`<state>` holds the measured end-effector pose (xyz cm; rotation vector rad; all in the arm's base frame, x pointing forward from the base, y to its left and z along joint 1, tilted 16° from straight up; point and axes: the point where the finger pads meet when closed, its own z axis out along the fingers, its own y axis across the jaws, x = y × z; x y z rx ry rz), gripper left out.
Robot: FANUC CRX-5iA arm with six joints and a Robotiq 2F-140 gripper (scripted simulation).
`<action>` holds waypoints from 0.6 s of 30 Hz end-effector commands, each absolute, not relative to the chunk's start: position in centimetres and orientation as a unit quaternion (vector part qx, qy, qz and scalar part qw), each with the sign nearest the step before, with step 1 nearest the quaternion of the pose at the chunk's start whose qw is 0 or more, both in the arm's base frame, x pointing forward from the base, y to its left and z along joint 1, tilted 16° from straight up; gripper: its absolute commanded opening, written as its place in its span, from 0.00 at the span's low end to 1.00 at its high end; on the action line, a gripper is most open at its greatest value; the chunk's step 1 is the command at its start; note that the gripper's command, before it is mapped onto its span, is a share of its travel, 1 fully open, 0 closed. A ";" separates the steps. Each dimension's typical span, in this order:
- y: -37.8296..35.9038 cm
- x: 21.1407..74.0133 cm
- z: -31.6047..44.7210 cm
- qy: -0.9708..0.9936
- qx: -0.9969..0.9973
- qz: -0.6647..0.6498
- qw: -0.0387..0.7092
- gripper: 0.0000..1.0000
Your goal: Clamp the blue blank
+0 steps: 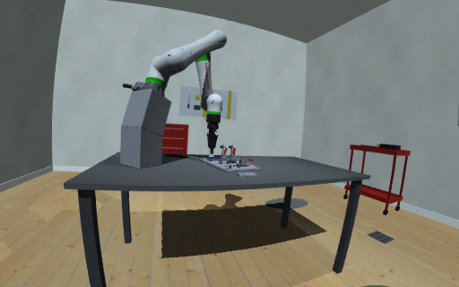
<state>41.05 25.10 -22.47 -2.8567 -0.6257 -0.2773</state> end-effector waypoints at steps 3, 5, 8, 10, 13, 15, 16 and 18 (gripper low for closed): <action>25.1 41.1 -22.5 -0.212 -0.967 -0.094 0.102 0.00; 25.3 41.0 -22.4 -0.212 -0.967 -0.094 0.102 0.00; 25.9 40.7 -22.3 -0.212 -0.967 -0.094 0.102 0.00; 26.1 40.6 -22.3 -0.212 -0.967 -0.094 0.102 0.00; 26.5 40.4 -22.2 -0.212 -0.967 -0.094 0.102 0.00; 26.8 40.3 -22.2 -0.212 -0.967 -0.094 0.102 0.00; 26.8 40.2 -22.2 -0.212 -0.967 -0.094 0.102 0.00; 26.9 40.2 -22.2 -0.212 -0.967 -0.094 0.102 0.00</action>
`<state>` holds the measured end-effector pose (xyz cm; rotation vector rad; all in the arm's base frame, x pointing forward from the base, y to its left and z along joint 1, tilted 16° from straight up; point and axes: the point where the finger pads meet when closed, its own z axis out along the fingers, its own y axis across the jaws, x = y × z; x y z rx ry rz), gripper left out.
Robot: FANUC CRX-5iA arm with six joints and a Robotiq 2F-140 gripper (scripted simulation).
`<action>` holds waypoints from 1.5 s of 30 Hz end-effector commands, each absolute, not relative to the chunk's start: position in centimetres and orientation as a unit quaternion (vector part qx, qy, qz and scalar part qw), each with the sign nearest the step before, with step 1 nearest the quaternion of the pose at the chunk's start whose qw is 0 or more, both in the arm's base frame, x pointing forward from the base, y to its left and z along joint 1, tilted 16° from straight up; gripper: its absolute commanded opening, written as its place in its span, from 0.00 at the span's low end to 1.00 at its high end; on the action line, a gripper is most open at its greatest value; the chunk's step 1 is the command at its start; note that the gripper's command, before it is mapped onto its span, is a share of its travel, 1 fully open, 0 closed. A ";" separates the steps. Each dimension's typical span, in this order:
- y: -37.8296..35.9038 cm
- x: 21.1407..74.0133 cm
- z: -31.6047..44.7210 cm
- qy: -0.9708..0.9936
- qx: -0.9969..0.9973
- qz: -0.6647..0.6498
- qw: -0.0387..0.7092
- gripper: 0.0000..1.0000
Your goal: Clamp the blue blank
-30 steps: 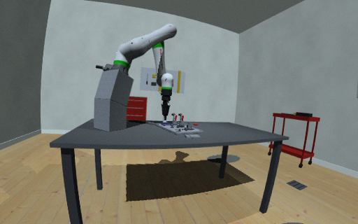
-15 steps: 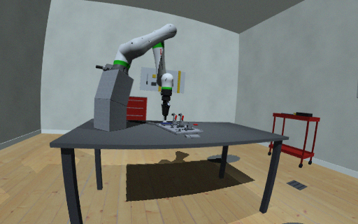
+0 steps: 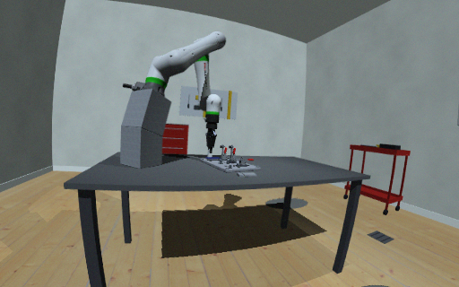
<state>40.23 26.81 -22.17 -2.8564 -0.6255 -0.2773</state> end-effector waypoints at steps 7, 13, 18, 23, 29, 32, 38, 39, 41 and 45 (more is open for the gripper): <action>26.4 40.0 -20.5 -0.212 -0.967 -0.094 0.102 0.00; 26.0 39.7 -18.8 -0.212 -0.967 -0.094 0.102 0.00; 25.9 39.7 -18.3 -0.212 -0.967 -0.094 0.102 0.00; 25.9 39.7 -18.3 -0.212 -0.967 -0.094 0.102 0.00; 25.9 39.7 -18.3 -0.212 -0.967 -0.094 0.102 0.28; 25.7 39.6 -17.5 -0.212 -0.967 -0.094 0.102 0.28; 24.4 38.8 -12.1 -0.212 -0.967 -0.094 0.102 0.28; 24.1 38.6 -11.0 -0.212 -0.967 -0.094 0.102 0.28; 23.6 38.3 -9.0 -0.212 -0.967 -0.094 0.102 0.28; 23.3 38.1 -7.6 -0.212 -0.967 -0.094 0.102 0.28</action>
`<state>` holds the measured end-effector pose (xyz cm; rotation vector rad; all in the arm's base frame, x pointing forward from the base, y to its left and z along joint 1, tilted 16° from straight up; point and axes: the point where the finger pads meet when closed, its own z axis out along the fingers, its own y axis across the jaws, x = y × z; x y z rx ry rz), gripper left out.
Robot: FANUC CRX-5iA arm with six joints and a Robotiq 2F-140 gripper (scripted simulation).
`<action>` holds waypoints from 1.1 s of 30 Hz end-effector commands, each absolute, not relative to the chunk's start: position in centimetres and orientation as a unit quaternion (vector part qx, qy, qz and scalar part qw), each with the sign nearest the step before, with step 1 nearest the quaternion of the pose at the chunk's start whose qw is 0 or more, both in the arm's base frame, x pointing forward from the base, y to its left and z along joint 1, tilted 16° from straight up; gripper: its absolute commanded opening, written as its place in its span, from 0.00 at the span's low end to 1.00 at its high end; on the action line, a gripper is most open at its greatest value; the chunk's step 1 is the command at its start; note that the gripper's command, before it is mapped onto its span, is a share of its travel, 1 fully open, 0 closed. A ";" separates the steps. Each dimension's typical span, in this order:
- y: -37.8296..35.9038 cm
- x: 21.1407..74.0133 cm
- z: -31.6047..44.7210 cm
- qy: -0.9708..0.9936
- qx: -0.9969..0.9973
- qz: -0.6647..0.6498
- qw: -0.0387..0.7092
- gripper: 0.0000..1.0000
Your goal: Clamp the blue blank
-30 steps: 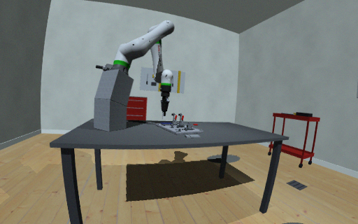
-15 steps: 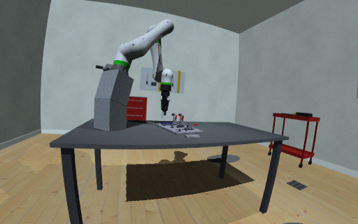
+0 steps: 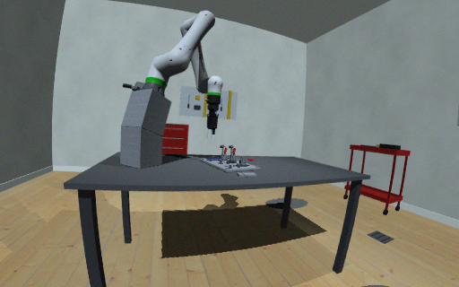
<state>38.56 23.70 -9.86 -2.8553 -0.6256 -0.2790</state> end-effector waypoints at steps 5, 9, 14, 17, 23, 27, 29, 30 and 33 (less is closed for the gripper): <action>23.1 38.0 -6.8 -0.212 -0.967 -0.094 0.102 0.28; 22.5 38.3 -7.0 -0.212 -0.967 -0.094 0.102 0.28; 20.3 39.4 -7.3 -0.212 -0.967 -0.094 0.102 0.28; 19.8 39.6 -7.4 -0.212 -0.967 -0.094 0.102 0.28; 18.4 40.2 -7.7 -0.212 -0.967 -0.094 0.102 0.28; 18.4 40.3 -7.7 -0.212 -0.967 -0.094 0.102 0.28; 18.4 40.3 -7.7 -0.212 -0.967 -0.094 0.102 0.28; 18.4 40.3 -7.7 -0.212 -0.967 -0.094 0.102 0.28; 18.4 40.3 -7.7 -0.212 -0.967 -0.094 0.102 0.28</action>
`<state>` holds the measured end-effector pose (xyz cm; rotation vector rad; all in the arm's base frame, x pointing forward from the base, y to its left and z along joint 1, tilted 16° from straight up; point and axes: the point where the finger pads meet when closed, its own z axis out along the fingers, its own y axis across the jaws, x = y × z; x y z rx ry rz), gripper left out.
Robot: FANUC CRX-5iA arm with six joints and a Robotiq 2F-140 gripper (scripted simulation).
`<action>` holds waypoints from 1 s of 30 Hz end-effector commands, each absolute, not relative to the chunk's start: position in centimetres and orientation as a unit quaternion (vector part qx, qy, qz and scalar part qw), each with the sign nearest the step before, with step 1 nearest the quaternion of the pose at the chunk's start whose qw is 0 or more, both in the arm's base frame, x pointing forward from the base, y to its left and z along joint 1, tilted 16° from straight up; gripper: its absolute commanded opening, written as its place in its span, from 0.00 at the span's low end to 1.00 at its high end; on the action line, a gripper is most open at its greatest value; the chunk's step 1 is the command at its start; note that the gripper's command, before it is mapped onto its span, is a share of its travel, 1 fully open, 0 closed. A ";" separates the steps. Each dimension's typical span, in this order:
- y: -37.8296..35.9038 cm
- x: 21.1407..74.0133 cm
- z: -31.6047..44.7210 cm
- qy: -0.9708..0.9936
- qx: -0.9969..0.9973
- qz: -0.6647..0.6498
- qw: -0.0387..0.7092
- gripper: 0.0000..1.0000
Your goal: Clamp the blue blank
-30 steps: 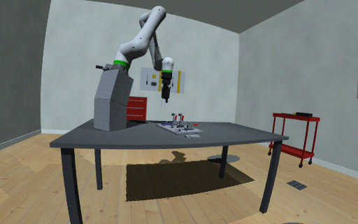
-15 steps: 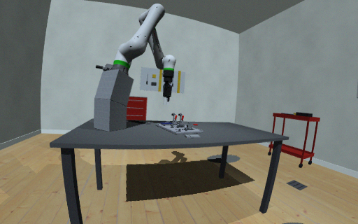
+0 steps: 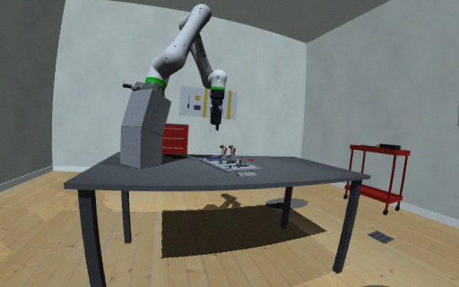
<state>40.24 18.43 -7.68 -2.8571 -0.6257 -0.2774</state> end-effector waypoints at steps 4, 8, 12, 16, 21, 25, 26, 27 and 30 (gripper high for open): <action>18.4 40.3 -7.7 -0.212 -0.967 -0.094 0.102 0.28; 18.4 40.3 -7.7 -0.212 -0.967 -0.094 0.102 0.28; 18.6 40.4 -8.4 -0.212 -0.967 -0.094 0.102 0.28; 19.1 40.6 -10.2 -0.212 -0.967 -0.094 0.102 0.28; 19.7 41.0 -12.7 -0.212 -0.967 -0.094 0.102 0.28; 19.8 41.1 -13.4 -0.212 -0.967 -0.094 0.102 0.28; 19.9 41.1 -13.4 -0.212 -0.967 -0.094 0.102 0.28; 19.9 41.1 -13.4 -0.212 -0.967 -0.094 0.102 0.28; 20.2 41.8 -13.3 -0.212 -0.967 -0.094 0.102 0.28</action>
